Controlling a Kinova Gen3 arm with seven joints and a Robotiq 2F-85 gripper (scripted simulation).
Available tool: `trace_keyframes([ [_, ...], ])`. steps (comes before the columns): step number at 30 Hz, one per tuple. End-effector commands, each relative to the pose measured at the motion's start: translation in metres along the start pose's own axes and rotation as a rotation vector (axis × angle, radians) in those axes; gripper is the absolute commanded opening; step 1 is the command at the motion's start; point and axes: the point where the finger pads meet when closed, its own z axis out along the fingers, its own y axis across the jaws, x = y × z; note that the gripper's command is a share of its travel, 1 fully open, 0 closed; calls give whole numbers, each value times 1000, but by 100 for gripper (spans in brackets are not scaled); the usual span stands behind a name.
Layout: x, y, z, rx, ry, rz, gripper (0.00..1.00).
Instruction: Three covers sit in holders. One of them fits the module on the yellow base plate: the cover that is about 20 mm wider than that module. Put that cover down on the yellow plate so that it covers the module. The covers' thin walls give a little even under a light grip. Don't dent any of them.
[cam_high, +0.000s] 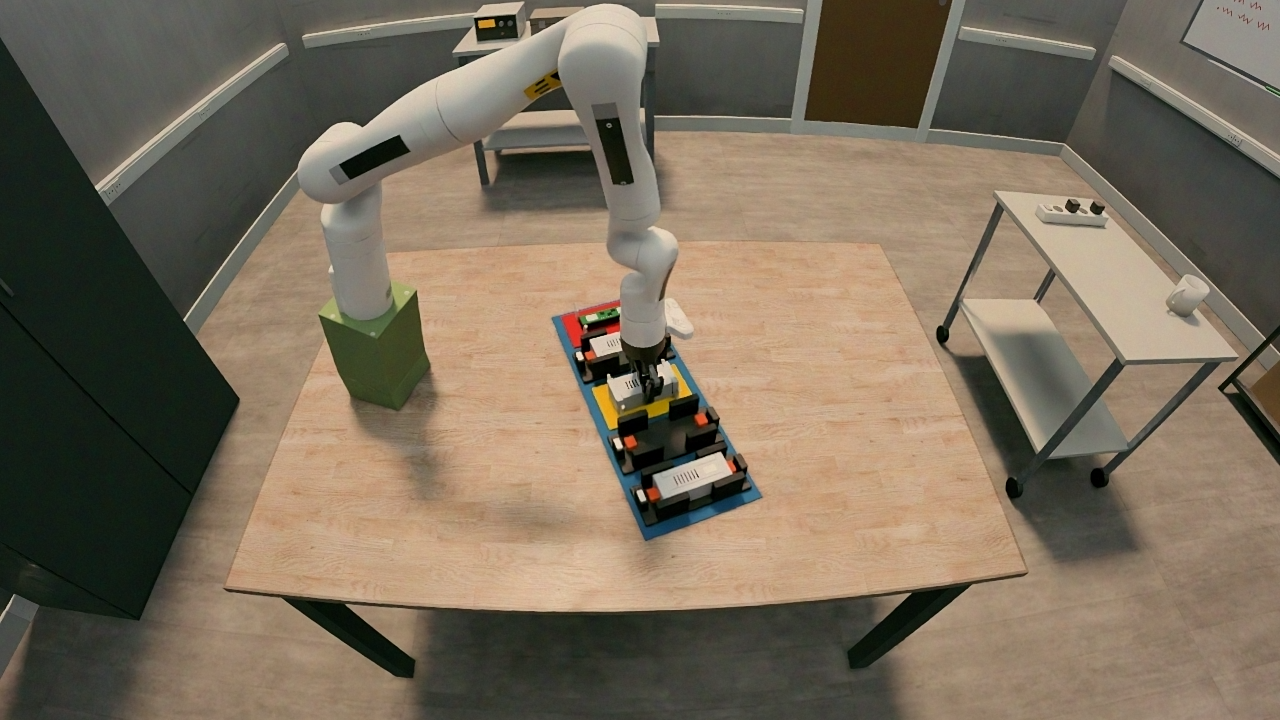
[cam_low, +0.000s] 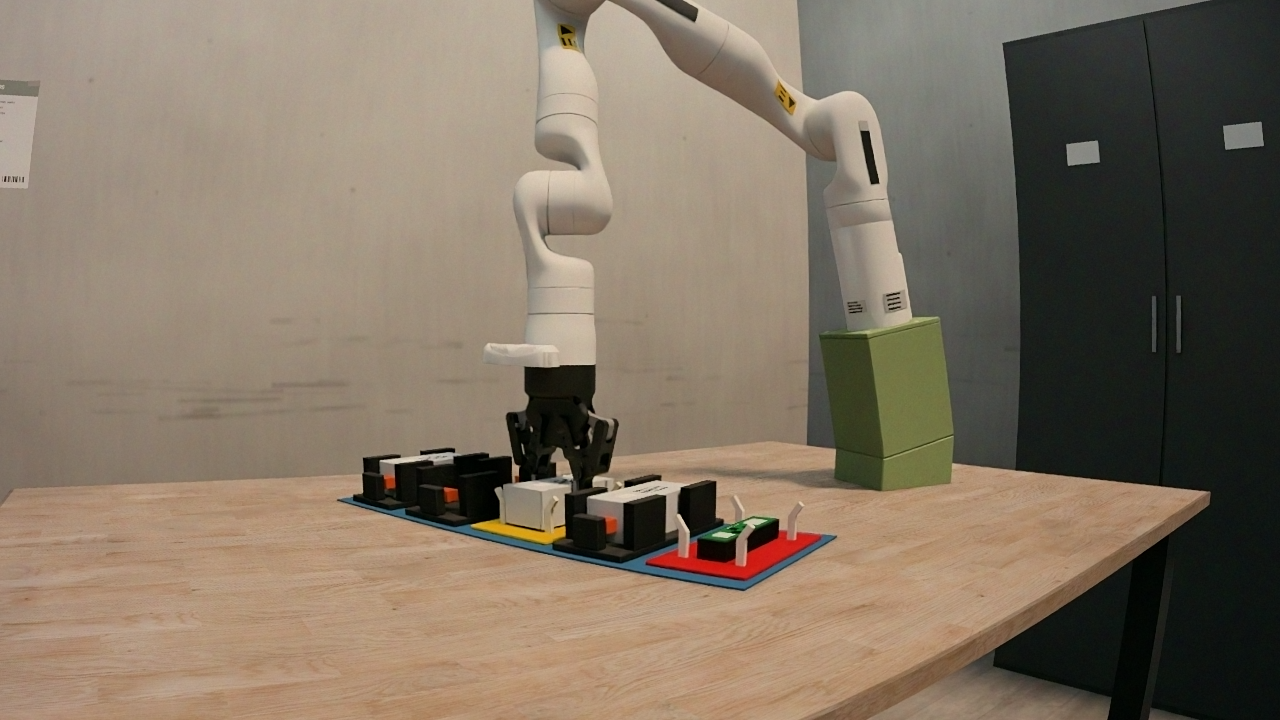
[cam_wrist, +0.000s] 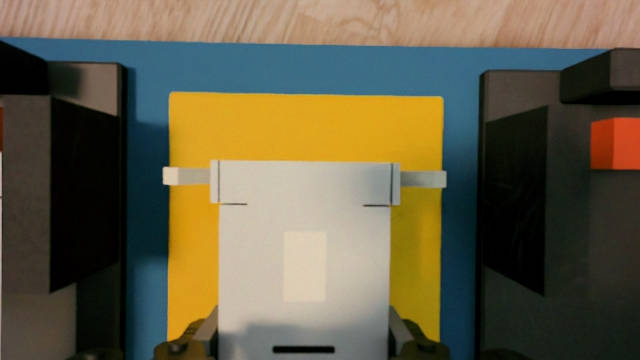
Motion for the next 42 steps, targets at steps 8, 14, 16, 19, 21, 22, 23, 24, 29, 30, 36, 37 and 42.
trace_keyframes([
  [8, 1, 0, -1, -1, 2, 0, 100],
  [14, 1, 0, -1, -1, 2, 0, 100],
  [16, 1, 0, -1, -1, 2, 0, 100],
  [19, 1, 0, -1, -1, 2, 0, 100],
  [21, 1, 0, -1, -1, 2, 0, 100],
  [22, 1, 0, -1, -1, 2, 0, 100],
  [23, 1, 0, -1, -1, 2, 0, 100],
  [24, 1, 0, -1, -1, 2, 0, 100],
  [29, 1, 0, -1, -1, 2, 0, 100],
  [30, 1, 0, -1, -1, 2, 0, 100],
  [36, 1, 0, -1, -1, 2, 0, 100],
  [37, 1, 0, -1, -1, 2, 0, 100],
  [42, 1, 0, -19, -1, 2, 0, 100],
])
